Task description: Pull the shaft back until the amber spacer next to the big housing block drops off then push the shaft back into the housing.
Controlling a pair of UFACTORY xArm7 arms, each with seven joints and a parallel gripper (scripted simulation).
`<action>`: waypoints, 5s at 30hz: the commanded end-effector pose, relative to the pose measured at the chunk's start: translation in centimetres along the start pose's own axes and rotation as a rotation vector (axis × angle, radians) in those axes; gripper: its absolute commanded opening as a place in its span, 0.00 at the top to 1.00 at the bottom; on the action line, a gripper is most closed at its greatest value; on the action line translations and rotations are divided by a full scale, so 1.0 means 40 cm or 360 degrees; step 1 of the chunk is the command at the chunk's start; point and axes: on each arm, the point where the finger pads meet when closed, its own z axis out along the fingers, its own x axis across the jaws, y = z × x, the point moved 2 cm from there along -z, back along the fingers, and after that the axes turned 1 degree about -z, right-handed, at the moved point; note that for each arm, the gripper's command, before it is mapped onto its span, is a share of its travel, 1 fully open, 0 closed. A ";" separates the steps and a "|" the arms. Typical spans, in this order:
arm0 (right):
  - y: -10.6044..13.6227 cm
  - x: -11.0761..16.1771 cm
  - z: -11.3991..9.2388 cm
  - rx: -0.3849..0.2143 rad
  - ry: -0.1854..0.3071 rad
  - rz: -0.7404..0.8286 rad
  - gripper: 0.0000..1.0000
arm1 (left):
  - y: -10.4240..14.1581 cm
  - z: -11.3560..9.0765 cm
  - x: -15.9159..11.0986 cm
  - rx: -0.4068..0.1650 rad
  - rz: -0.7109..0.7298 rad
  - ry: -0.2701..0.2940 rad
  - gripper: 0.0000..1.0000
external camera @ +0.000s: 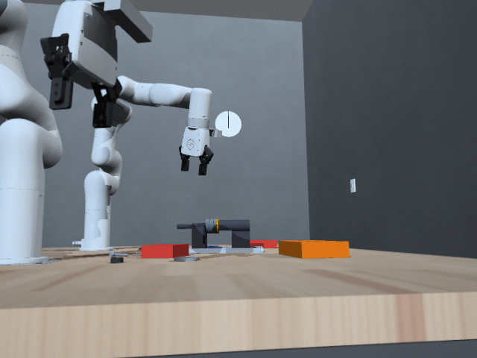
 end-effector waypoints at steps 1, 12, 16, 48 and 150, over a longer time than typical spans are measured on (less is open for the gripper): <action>0.027 0.040 -0.005 0.0009 -0.0001 0.0158 0.00 | -0.001 -0.005 0.001 0.0002 -0.0001 0.0007 0.00; 0.095 0.117 -0.009 0.0014 -0.0013 0.0499 0.00 | -0.001 -0.005 0.001 0.0002 -0.0001 0.0007 0.00; 0.121 0.143 -0.010 0.0015 -0.0017 0.0619 0.00 | -0.001 -0.005 0.001 0.0002 -0.0001 0.0007 0.00; 0.364 0.313 -0.018 0.0027 -0.0050 0.1598 0.00 | -0.001 -0.005 0.001 0.0002 -0.0001 0.0007 0.00; 0.424 0.340 -0.020 0.0030 -0.0057 0.1817 0.00 | 0.311 0.098 0.246 0.0014 0.1420 0.0503 0.61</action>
